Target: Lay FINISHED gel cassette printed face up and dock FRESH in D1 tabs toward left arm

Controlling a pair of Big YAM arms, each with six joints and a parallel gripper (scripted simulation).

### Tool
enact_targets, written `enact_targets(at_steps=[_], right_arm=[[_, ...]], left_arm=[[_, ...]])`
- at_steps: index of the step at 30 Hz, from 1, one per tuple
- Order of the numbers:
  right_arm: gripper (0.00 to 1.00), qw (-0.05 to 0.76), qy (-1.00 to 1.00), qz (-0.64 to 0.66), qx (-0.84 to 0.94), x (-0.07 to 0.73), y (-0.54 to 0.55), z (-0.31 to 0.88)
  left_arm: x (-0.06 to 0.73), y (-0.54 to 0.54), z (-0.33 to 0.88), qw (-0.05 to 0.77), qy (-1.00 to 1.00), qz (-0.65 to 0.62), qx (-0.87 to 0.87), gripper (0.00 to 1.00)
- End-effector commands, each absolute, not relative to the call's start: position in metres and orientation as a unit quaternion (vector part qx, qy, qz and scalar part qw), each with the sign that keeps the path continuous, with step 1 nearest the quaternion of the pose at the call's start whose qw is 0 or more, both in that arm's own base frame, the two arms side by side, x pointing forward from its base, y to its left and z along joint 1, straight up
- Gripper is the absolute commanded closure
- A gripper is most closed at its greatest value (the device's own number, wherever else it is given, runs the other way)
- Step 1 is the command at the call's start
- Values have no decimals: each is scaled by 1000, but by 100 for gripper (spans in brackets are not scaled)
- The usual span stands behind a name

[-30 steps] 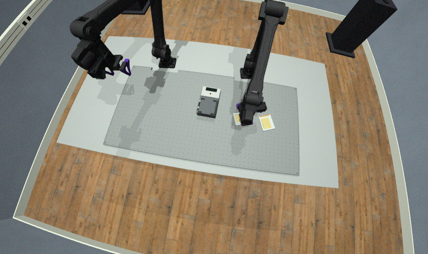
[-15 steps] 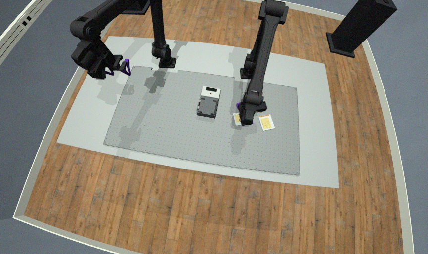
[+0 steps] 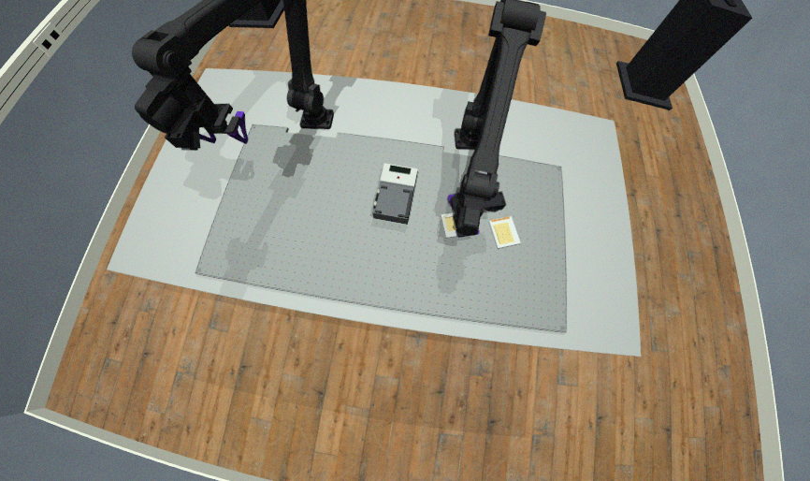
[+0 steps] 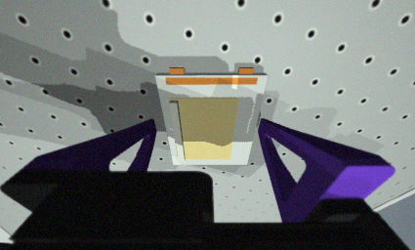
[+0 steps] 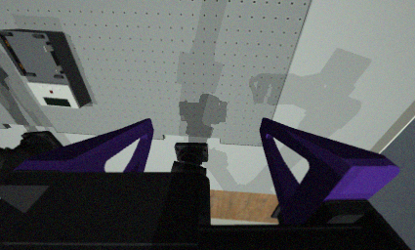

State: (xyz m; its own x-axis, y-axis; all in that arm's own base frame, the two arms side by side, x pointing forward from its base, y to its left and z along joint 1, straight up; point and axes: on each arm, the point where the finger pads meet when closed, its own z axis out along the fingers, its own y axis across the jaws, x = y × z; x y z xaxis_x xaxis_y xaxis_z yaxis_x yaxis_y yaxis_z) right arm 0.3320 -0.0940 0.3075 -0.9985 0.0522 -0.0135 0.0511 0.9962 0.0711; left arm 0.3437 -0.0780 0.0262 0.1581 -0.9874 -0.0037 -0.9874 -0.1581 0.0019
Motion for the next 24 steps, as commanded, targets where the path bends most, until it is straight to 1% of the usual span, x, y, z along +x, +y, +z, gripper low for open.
enact_targets(at_steps=[1,24], right_arm=[[0,14,999,34,36,341,-101,327],[0,14,999,34,36,341,-101,327]], left_arm=[[352,-80,37,6,649,-8,-761,2],[355,-81,41,7,649,-11,-761,2]])
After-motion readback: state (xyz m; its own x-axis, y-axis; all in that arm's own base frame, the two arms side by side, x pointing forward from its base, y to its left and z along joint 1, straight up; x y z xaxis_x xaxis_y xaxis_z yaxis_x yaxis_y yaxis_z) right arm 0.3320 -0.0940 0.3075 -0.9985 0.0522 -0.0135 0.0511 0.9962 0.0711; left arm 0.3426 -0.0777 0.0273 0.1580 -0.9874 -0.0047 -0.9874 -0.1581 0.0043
